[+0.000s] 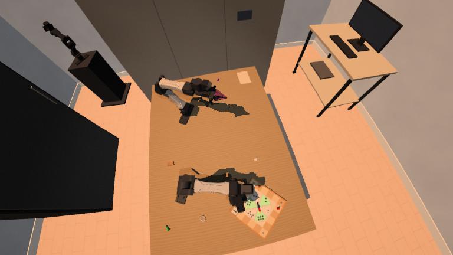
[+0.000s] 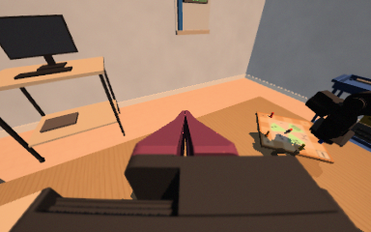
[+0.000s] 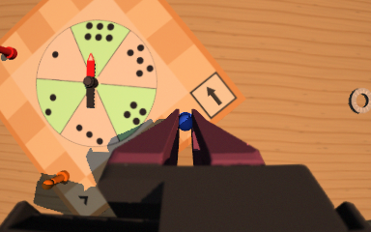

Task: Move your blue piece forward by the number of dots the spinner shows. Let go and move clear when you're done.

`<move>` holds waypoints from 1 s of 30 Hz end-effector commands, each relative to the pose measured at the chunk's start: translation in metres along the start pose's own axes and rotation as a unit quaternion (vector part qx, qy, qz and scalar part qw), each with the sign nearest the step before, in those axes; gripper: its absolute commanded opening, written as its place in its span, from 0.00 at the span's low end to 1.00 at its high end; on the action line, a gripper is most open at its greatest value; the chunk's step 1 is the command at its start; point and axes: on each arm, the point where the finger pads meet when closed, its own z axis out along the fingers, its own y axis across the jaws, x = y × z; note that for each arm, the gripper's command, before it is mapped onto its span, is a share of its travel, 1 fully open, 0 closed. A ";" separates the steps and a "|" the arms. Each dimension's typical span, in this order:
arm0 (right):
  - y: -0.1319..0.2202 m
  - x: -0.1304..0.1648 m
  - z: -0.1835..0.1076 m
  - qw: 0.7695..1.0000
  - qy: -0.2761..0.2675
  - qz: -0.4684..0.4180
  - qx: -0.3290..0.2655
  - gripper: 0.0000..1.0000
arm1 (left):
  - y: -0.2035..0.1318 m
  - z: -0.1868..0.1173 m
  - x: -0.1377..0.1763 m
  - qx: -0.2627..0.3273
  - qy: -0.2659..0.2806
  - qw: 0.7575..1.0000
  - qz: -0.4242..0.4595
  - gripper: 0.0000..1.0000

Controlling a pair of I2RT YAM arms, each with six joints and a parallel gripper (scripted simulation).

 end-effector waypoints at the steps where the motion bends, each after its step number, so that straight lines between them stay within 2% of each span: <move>1: 0.002 -0.006 -0.006 1.000 -0.002 0.003 -0.005 0.00 | 0.000 -0.001 -0.004 0.000 -0.005 1.000 0.000 0.00; 2: 0.013 -0.013 0.003 1.000 -0.003 0.011 -0.011 0.00 | 0.000 -0.001 -0.004 0.000 -0.005 1.000 0.000 0.00; 19: 0.069 -0.066 0.047 0.998 0.020 -0.059 -0.022 0.00 | 0.000 -0.001 -0.004 0.000 -0.005 1.000 0.000 0.00; 25: 0.088 -0.096 0.075 0.996 0.019 -0.075 -0.034 0.00 | 0.000 -0.001 -0.004 0.000 -0.005 1.000 0.000 0.00; 27: 0.081 -0.089 0.098 0.995 0.034 -0.094 -0.018 0.00 | 0.000 -0.001 -0.004 0.000 -0.005 1.000 0.000 0.00; 28: 0.092 -0.106 0.094 0.995 0.022 -0.088 -0.035 0.00 | 0.000 -0.001 -0.004 0.000 -0.005 1.000 0.000 0.00; 30: 0.098 -0.119 0.101 0.995 0.016 -0.091 -0.044 0.00 | 0.000 -0.001 -0.004 0.000 -0.005 1.000 0.000 0.00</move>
